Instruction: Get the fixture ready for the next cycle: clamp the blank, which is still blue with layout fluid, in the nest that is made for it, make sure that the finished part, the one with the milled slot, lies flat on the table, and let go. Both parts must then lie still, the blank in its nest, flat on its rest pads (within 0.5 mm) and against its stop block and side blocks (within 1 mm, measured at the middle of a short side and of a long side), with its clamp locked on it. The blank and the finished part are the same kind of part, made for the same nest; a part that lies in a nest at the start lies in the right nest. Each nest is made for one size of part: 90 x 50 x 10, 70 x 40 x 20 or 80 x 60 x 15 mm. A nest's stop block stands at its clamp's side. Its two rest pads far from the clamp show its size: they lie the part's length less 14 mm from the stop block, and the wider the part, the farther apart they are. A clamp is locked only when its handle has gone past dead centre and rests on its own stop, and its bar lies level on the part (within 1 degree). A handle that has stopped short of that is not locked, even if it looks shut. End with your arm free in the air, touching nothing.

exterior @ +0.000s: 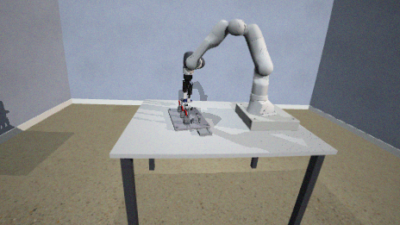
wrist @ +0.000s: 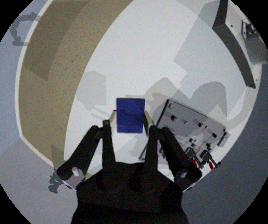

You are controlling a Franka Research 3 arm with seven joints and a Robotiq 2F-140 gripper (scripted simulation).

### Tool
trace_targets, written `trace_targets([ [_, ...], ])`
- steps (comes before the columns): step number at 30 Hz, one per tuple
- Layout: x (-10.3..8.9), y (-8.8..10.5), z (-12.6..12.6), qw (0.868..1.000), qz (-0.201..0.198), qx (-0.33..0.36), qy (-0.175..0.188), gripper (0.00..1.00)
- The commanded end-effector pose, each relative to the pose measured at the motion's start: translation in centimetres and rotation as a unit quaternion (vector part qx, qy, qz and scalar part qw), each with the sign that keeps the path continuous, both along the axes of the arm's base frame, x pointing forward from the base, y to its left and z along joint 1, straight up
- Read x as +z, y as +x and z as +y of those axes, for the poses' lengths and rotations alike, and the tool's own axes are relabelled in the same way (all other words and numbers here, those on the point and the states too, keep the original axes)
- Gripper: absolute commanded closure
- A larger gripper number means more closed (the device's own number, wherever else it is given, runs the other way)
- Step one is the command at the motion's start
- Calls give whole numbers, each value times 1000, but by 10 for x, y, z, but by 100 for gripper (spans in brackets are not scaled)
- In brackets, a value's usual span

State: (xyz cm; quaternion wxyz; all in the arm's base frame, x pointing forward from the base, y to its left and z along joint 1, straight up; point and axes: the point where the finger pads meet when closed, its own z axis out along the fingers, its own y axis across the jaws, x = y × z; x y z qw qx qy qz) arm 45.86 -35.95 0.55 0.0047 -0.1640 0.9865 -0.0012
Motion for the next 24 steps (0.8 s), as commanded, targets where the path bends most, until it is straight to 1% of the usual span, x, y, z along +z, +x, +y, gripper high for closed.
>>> trace_targets([
  [1, 15, -2, 2, 1000, 5, -2, 3, 100],
  [7, 44, -2, 2, 1000, 5, -2, 3, 100],
  [12, 63, -2, 2, 1000, 5, -2, 3, 100],
  [14, 63, -2, 2, 1000, 5, -2, 3, 100],
  [19, 74, -2, 2, 1000, 5, -2, 3, 100],
  [24, 76, -2, 2, 1000, 5, -2, 3, 100],
])
